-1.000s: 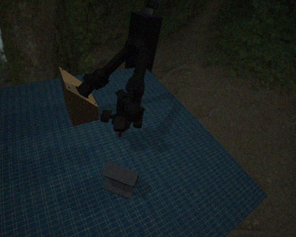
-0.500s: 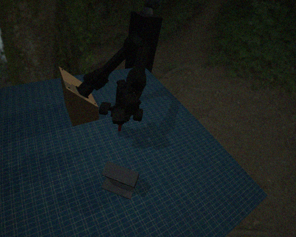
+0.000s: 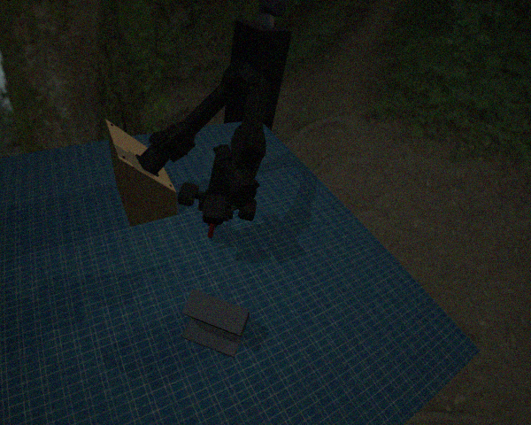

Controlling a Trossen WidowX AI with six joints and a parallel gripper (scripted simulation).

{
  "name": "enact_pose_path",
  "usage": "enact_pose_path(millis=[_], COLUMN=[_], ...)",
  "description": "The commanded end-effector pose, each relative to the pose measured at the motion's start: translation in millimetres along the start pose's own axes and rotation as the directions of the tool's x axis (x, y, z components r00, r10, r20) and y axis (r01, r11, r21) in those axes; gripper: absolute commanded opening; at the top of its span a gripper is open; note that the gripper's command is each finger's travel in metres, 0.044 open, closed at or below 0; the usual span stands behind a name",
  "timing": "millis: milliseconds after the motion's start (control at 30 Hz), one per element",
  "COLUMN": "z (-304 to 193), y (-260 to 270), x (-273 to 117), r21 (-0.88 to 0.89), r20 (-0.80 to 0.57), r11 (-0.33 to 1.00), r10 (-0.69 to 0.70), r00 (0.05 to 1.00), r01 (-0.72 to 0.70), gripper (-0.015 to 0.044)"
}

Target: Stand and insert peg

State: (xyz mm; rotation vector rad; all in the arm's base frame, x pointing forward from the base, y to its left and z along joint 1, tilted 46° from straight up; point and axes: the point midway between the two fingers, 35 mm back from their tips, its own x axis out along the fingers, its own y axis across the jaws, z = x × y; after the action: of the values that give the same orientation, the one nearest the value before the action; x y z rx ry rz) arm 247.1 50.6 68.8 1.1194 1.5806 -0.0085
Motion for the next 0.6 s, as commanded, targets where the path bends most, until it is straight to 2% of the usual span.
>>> enact_pose_path(millis=[0, 567], z=[4, 16], y=[0, 0], x=[2, 10], r21=[-0.001, 0.003], r20=[0.030, 0.142], r11=[0.999, 0.987], r10=[-0.038, -0.159], r00=[0.999, 0.977], r01=[0.038, 0.161], gripper=[0.0000, 0.0000])
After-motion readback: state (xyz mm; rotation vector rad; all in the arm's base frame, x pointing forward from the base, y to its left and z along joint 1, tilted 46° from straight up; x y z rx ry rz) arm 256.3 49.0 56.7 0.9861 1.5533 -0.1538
